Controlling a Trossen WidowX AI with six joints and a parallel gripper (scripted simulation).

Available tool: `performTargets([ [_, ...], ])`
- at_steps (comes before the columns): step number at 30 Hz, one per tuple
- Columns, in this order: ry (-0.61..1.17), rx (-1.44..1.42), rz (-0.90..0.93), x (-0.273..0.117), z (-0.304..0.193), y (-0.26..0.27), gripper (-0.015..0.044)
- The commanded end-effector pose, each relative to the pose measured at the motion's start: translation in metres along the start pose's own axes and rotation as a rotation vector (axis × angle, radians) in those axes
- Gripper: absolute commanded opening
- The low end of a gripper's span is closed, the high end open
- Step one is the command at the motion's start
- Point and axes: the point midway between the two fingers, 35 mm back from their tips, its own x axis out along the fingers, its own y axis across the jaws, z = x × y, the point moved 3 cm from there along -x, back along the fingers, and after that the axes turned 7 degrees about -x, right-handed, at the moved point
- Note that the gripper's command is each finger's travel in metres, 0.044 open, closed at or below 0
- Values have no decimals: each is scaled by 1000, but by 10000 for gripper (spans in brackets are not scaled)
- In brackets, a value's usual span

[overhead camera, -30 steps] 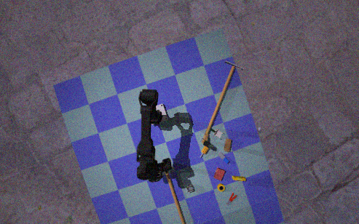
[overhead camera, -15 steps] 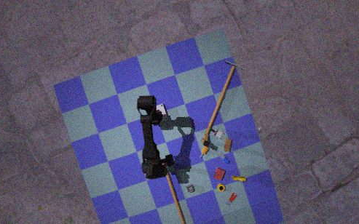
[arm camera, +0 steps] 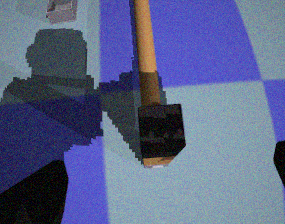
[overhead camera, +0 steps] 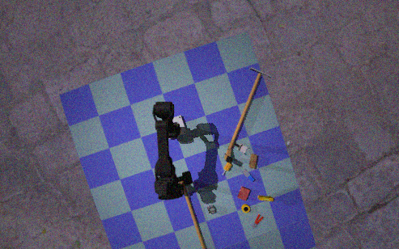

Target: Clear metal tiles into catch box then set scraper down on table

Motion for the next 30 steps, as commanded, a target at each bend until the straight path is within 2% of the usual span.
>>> performTargets([
  [1,1,-3,4,4,-4,1,440],
  [12,1,-3,4,28,-24,4,440],
  [30,0,-3,4,52,-22,2,440],
])
